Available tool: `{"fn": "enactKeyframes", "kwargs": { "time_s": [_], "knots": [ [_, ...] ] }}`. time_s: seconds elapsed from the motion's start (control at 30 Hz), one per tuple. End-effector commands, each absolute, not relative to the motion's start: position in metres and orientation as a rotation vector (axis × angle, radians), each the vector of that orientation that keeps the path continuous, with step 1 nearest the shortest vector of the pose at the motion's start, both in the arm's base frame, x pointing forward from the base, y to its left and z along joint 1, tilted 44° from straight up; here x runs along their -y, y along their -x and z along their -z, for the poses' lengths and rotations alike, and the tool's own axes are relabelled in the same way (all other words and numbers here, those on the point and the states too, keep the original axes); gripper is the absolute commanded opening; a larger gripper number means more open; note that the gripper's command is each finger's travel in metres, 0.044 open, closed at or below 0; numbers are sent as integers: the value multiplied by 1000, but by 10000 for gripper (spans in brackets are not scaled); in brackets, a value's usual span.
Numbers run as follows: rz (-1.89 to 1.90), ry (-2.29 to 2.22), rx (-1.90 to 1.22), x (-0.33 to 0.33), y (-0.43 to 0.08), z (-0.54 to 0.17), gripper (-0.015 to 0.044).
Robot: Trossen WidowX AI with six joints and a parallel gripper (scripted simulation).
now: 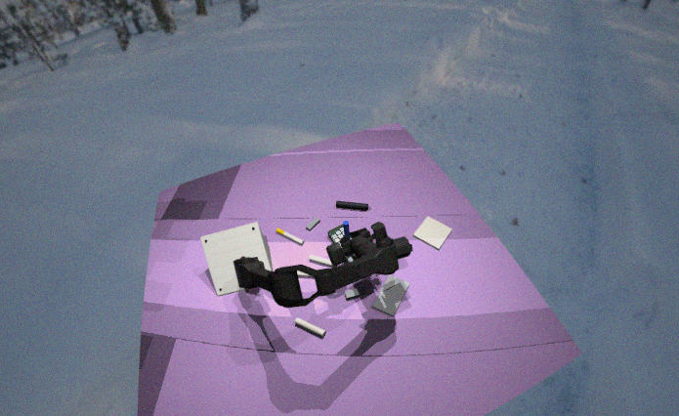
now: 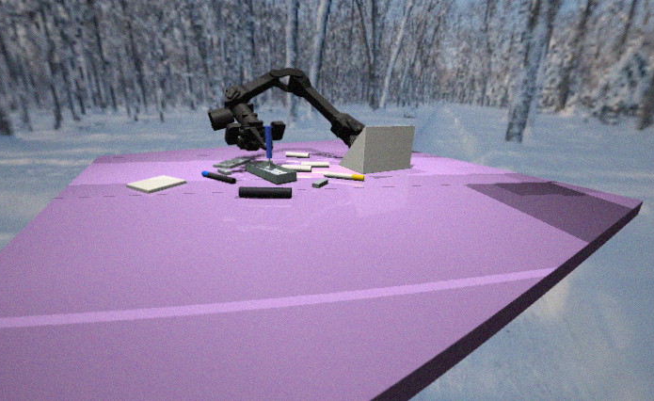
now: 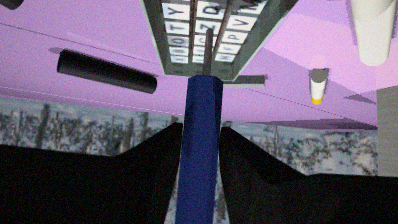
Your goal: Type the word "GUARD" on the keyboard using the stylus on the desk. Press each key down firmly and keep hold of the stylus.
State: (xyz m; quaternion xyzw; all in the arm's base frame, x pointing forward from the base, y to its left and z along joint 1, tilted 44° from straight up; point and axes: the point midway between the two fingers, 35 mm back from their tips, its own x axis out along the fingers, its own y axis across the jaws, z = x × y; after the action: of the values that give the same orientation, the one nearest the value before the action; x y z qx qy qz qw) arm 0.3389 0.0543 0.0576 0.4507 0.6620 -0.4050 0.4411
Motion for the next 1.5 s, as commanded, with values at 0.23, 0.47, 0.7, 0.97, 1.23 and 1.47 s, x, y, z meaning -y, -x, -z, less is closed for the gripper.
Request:
{"fn": "enactKeyframes", "kwargs": {
  "time_s": [0.23, 0.47, 0.7, 0.97, 1.23, 1.47],
  "knots": [
    [1000, -1113, -1641, -50, -341, -55, 81],
    [1000, -1113, -1641, -49, -341, -54, 81],
    [1000, -1113, -1641, -47, -342, -52, 81],
    [1000, -1113, -1641, -45, -342, -49, 81],
    [1000, -1113, -1641, -44, -342, -48, 81],
    [1000, -1113, -1641, -44, -342, -49, 81]
  ]
}}
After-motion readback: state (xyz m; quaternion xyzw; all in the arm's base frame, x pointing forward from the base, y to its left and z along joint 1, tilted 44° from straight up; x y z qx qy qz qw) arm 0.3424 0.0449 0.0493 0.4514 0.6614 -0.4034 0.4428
